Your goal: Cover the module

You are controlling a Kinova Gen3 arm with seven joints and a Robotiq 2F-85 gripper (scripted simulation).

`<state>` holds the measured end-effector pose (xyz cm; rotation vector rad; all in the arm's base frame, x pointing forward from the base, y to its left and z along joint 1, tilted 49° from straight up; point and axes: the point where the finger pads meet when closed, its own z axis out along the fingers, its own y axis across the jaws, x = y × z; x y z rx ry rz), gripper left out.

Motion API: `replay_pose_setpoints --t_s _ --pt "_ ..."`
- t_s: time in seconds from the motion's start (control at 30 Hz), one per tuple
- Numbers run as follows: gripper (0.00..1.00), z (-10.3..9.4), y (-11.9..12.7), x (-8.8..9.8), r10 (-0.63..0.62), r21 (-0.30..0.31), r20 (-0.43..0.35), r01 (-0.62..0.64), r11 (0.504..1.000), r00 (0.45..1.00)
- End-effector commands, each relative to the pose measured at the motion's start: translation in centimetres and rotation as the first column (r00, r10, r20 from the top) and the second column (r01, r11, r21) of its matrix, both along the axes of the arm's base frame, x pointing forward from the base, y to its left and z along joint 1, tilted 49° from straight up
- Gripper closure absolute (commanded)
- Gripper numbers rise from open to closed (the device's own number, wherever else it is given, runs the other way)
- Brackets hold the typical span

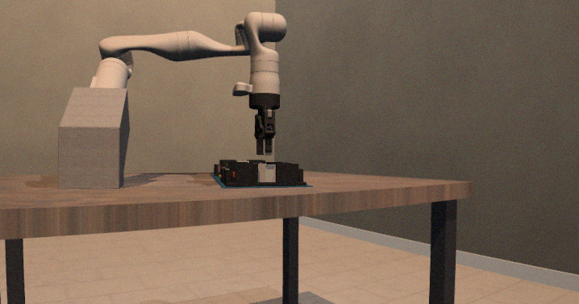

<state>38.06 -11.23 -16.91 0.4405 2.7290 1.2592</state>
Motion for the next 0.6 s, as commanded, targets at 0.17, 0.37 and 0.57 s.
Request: replay_pose_setpoints --t_s 0.17,0.37,0.57 --pt "0.0 -0.32 0.29 0.14 -0.001 -0.001 0.001 0.001 1.0 1.0" --pt "0.0 -0.38 0.36 0.16 -0.001 -0.001 0.001 0.001 1.0 1.0" --pt "0.0 -0.77 0.8 0.29 -0.001 -0.001 0.001 0.001 1.0 1.0"
